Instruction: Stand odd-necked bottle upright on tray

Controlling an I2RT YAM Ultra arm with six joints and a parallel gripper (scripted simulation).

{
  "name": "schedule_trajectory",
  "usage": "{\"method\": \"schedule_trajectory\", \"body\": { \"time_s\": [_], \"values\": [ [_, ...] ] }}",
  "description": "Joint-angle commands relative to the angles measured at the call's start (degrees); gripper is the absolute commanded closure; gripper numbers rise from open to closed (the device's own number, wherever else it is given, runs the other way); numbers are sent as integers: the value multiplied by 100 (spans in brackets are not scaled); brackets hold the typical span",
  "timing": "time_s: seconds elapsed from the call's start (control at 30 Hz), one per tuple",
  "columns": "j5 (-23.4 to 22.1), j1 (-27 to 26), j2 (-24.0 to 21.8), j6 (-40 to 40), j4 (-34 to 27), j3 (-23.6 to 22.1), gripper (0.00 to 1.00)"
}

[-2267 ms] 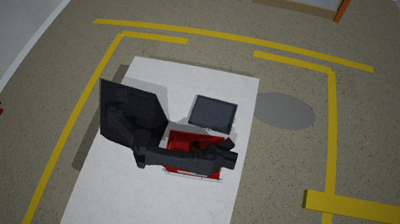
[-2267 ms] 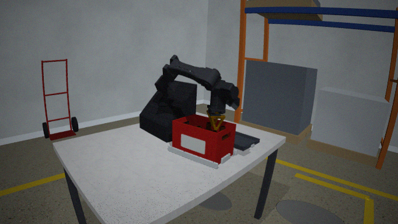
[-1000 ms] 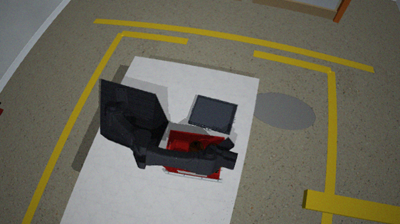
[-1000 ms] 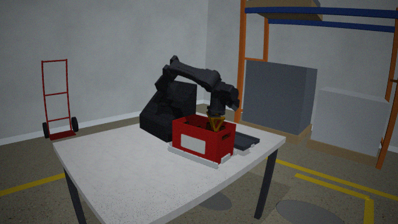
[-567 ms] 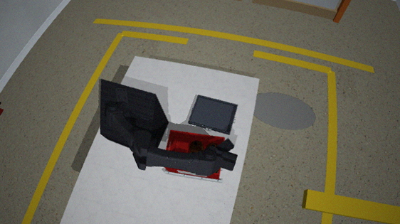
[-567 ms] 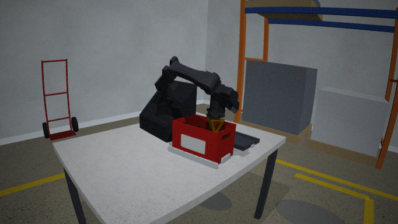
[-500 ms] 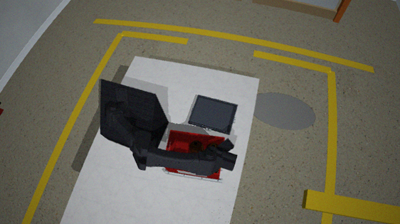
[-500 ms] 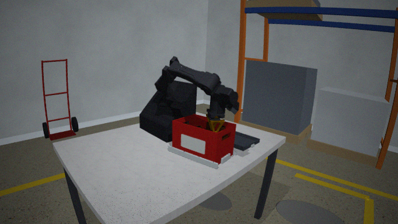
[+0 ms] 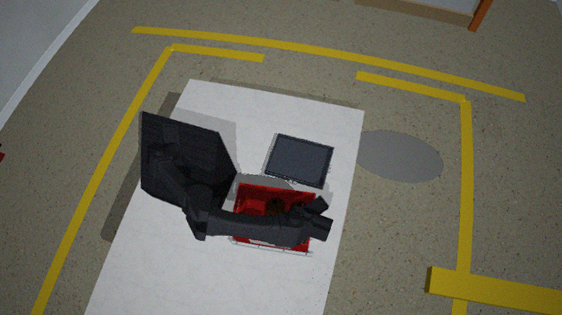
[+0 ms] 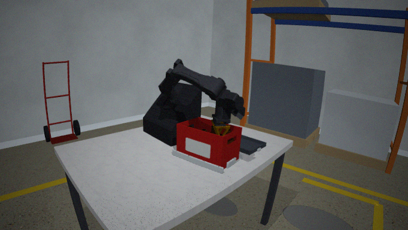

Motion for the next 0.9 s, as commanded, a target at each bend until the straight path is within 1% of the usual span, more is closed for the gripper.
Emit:
{"method": "schedule_trajectory", "body": {
  "time_s": [0.0,0.17,0.23,0.87],
  "values": [
    [-45,80,-166,-71,169,-33,39],
    [-48,84,-159,-92,210,-117,39],
    [-48,90,-168,-99,227,-50,39],
    [-49,82,-165,-89,230,-69,39]
  ]
}}
